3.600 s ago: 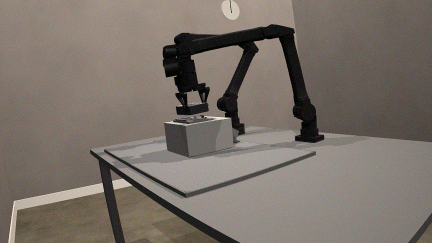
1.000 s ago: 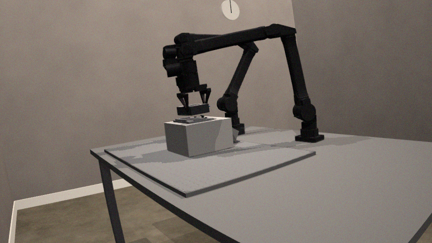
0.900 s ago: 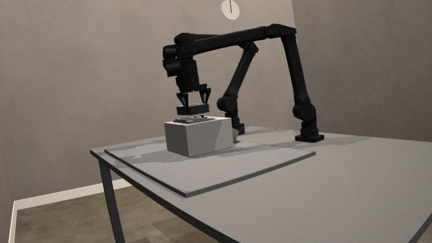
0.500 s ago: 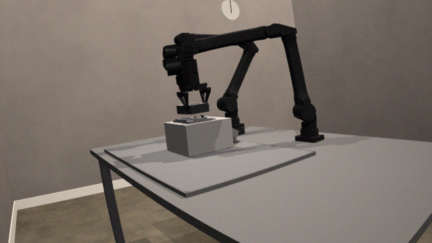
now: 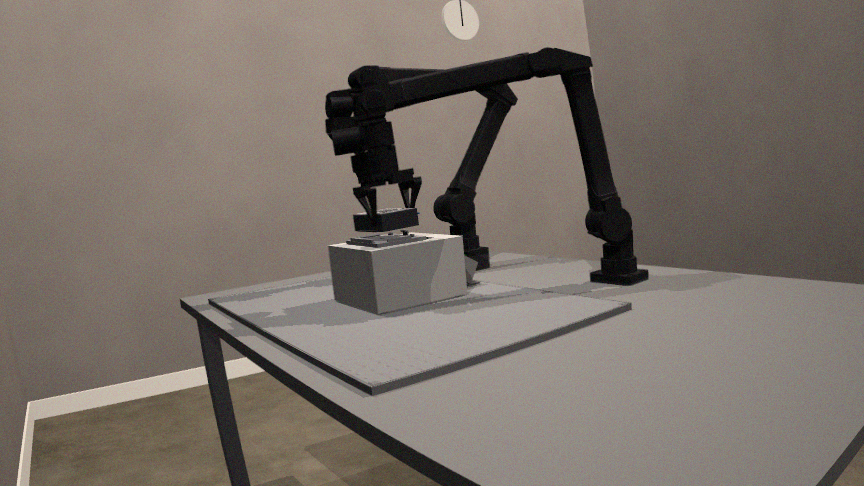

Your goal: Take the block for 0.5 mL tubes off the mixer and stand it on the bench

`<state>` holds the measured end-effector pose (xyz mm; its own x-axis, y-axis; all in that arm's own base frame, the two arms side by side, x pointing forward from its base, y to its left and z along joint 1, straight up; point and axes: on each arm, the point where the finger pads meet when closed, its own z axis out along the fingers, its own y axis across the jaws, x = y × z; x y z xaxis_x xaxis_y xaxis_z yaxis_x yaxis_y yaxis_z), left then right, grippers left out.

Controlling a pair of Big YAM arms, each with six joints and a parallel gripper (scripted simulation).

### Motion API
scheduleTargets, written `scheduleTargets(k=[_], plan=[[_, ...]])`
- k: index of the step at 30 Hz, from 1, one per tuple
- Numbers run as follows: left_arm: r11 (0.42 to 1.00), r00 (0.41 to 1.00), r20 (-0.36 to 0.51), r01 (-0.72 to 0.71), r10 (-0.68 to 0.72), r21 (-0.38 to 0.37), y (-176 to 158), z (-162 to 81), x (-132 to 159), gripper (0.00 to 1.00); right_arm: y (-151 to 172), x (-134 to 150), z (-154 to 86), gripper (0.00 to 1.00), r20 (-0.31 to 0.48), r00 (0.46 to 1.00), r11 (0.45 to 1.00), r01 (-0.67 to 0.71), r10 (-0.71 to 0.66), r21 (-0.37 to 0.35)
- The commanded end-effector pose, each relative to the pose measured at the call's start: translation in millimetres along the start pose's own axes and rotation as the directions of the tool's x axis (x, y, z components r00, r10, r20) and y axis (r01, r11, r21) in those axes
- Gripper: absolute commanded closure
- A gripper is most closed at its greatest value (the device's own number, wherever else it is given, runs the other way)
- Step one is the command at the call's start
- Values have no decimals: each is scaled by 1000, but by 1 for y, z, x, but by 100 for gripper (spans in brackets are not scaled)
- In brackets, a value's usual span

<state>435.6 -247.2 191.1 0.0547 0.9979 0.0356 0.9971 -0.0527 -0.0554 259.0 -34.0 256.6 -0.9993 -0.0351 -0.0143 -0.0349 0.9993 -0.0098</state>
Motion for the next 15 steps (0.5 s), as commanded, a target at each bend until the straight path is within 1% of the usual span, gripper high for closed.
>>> scheduleTargets(k=[1,7,15], plan=[[987,996,85,22,-8,-160,23,-74,-8,100,1,-8,-16,100,40,999,1000,19,-19,4],[988,997,80,20,-8,-151,20,-76,-7,100,1,-7,-16,100,38,999,1000,19,-19,4],[991,998,69,14,-5,-136,23,-65,-11,100,1,-7,-15,100,37,999,1000,19,-19,3]])
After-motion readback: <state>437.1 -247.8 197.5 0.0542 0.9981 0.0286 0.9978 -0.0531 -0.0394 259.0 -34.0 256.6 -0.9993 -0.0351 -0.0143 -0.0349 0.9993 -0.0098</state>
